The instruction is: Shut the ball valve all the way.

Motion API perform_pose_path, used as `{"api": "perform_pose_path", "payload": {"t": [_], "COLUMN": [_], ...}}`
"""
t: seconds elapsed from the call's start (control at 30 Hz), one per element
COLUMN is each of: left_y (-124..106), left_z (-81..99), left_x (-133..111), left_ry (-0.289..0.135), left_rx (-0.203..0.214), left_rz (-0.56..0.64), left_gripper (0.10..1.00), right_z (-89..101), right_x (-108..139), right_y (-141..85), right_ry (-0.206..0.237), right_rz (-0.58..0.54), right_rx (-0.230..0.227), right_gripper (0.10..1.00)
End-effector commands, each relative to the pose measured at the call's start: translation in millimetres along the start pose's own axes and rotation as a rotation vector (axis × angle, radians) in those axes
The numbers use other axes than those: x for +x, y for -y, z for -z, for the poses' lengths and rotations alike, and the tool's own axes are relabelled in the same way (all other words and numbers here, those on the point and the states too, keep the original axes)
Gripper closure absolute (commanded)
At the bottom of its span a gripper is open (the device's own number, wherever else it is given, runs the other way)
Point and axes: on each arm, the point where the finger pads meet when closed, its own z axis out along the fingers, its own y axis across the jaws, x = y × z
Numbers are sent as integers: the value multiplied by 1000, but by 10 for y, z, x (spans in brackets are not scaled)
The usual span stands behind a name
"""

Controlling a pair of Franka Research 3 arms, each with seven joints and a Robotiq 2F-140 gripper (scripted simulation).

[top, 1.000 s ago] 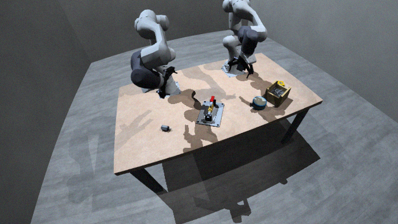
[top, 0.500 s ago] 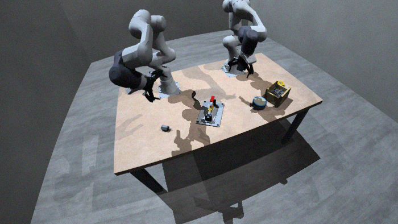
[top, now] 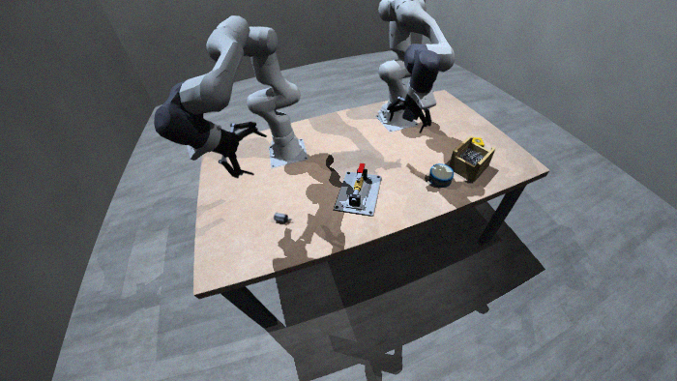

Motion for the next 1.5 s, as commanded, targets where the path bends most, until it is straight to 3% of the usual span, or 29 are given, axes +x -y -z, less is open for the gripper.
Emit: {"api": "perform_pose_path", "payload": {"t": [0.0,0.5,1.13,1.47], "left_y": [-4,-4,-4,-4], "left_z": [-10,-10,-10,-10], "left_x": [5,5,5,5], "left_ry": [-1,-1,-1,-1], "left_rx": [-2,-2,-2,-2], "left_rz": [4,4,4,4], "left_gripper": [98,98,98,98], "right_z": [56,416,714,881], "right_x": [56,678,1377,1889], "right_y": [73,413,642,732], "right_ry": [10,90,140,158], "right_rz": [73,96,107,110], "right_rx": [20,125,232,305], "right_gripper": [98,98,98,98]}}
